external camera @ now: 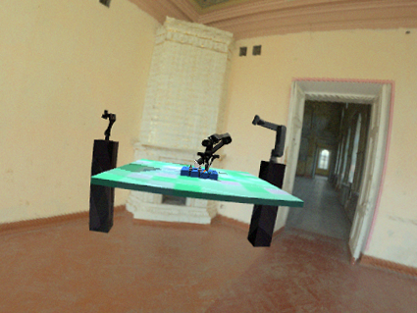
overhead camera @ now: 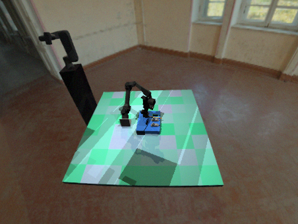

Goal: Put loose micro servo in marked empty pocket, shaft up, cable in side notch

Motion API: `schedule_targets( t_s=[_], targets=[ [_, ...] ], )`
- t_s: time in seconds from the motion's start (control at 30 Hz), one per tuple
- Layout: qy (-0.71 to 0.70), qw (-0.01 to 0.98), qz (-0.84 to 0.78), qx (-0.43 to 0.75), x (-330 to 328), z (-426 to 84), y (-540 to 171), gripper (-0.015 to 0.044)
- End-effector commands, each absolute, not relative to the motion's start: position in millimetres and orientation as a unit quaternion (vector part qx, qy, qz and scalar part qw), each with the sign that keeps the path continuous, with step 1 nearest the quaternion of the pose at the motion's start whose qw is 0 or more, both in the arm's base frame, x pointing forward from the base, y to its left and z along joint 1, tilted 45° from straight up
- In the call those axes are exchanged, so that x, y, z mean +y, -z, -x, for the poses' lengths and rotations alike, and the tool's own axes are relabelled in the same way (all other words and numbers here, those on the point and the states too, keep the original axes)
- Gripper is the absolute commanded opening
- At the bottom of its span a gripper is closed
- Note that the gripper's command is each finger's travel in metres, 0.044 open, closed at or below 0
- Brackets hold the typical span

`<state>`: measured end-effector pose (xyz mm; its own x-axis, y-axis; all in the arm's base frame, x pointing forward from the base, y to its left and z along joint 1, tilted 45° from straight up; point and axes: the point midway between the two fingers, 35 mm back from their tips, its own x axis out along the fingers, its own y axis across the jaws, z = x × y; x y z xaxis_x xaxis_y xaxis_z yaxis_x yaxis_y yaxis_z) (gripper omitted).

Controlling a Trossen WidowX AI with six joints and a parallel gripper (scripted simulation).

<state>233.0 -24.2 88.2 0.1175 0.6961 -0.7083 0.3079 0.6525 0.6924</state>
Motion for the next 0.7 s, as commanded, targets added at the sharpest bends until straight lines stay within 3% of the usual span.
schedule_targets(
  t_s=[0.0,0.27,0.37,0.67],
  targets=[
    [-0.151,0.64,-0.389,0.645,-24,-233,-89,0.0151],
    [-0.151,0.64,-0.389,0.645,-24,-233,-89,0.0078],
    [-0.151,0.64,-0.389,0.645,-27,-233,-92,0.0],
    [-0.151,0.64,-0.389,0.645,-43,-229,-111,0.0]
  ],
)
